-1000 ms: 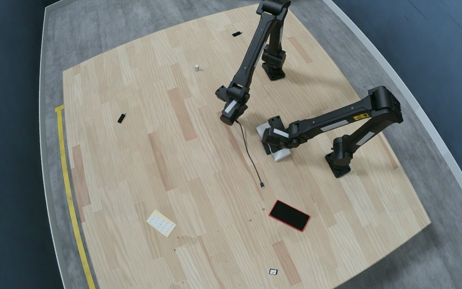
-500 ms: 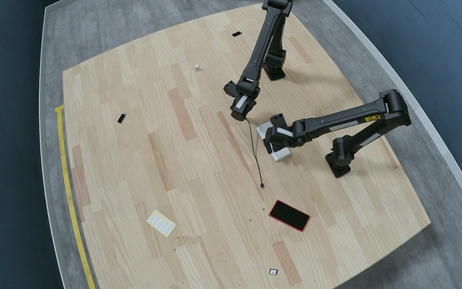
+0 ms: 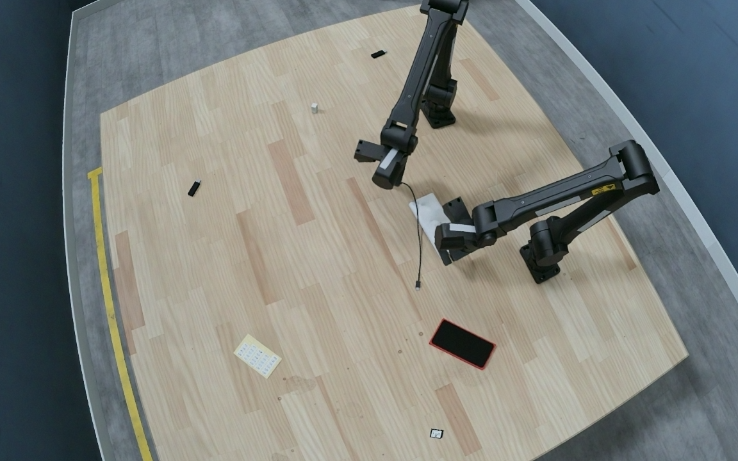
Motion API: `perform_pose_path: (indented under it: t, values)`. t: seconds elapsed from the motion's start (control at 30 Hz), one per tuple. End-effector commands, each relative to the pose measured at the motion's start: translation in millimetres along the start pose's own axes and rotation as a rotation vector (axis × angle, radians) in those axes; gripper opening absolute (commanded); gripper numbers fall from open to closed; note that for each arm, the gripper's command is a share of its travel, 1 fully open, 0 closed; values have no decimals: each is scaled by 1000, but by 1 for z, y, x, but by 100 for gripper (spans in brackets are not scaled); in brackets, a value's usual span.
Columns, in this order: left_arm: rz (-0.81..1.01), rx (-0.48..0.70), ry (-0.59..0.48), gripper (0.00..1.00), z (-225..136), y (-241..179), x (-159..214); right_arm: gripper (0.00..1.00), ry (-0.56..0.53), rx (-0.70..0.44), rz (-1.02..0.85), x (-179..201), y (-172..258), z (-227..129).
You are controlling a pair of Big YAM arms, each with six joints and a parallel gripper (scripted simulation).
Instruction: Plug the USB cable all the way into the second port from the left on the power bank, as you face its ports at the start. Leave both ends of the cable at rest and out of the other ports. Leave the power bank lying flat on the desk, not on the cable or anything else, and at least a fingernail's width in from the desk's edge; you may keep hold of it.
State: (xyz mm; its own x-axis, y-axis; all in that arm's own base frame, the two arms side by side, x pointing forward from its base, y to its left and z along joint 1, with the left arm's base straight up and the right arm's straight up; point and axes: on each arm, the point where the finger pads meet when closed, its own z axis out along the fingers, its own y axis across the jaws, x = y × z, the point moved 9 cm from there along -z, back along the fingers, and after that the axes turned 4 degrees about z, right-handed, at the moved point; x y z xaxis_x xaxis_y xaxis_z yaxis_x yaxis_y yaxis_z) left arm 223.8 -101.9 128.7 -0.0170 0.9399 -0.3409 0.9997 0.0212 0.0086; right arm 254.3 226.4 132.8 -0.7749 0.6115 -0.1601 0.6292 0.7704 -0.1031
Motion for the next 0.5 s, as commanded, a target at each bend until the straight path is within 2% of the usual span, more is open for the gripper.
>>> perform_pose_path:
  t: [0.0, 0.13, 0.2, 0.47]
  values:
    - [32, -17, -2, 98, -8, 7, -6, 8, 15, -94, -286, -5, 2, -17]
    - [31, -17, -3, 98, -8, 7, -6, 8, 28, -117, -485, -2, -5, -13]
    - [31, -17, -3, 98, -8, 7, -6, 8, 28, -117, -485, -2, -5, -13]
    - [31, -17, -3, 98, -8, 7, -6, 8, 32, -184, -874, 4, -14, -10]
